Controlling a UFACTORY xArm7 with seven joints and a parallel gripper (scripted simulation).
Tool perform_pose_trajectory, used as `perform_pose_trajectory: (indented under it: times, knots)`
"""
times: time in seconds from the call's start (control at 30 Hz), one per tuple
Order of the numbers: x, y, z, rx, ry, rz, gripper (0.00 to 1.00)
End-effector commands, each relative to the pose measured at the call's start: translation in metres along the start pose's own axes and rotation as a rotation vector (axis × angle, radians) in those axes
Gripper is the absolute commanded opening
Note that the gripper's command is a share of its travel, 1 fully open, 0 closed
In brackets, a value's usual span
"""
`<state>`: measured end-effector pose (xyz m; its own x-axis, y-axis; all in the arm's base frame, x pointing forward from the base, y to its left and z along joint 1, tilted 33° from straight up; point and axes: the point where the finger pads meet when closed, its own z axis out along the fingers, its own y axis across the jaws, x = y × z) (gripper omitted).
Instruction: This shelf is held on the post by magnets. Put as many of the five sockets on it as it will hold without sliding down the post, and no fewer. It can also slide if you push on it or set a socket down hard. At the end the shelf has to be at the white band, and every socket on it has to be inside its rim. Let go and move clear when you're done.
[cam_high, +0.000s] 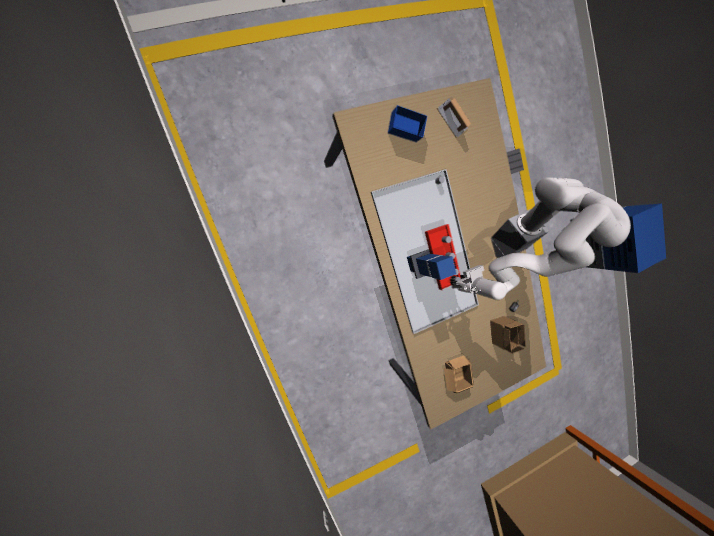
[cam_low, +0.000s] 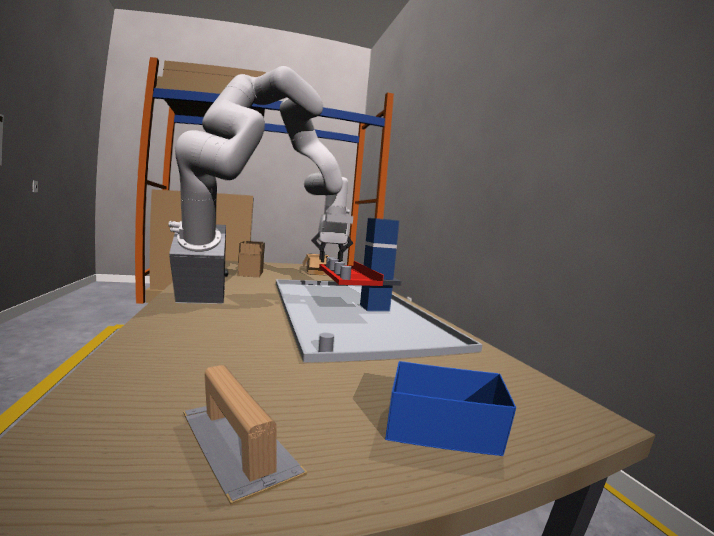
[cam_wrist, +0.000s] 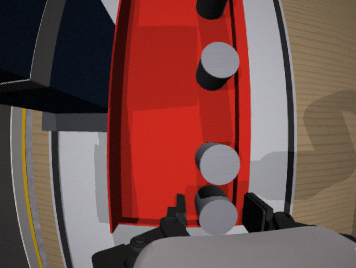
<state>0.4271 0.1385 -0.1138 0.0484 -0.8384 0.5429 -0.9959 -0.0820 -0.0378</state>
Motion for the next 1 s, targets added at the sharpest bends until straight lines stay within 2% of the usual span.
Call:
perform_pose_trajectory:
  times: [0.0, 0.27, 0.3, 0.97]
  knots:
    - [-0.001, -0.0012, 0.0005, 0.003, -0.002, 0.0, 0.61]
    - [-0.001, -0.0012, 0.0012, 0.003, -0.002, 0.0, 0.61]
    - [-0.001, -0.0012, 0.0012, 0.003, -0.002, 0.0, 0.0]
    - [-0.001, -0.0012, 0.0012, 0.003, -0.002, 0.0, 0.0]
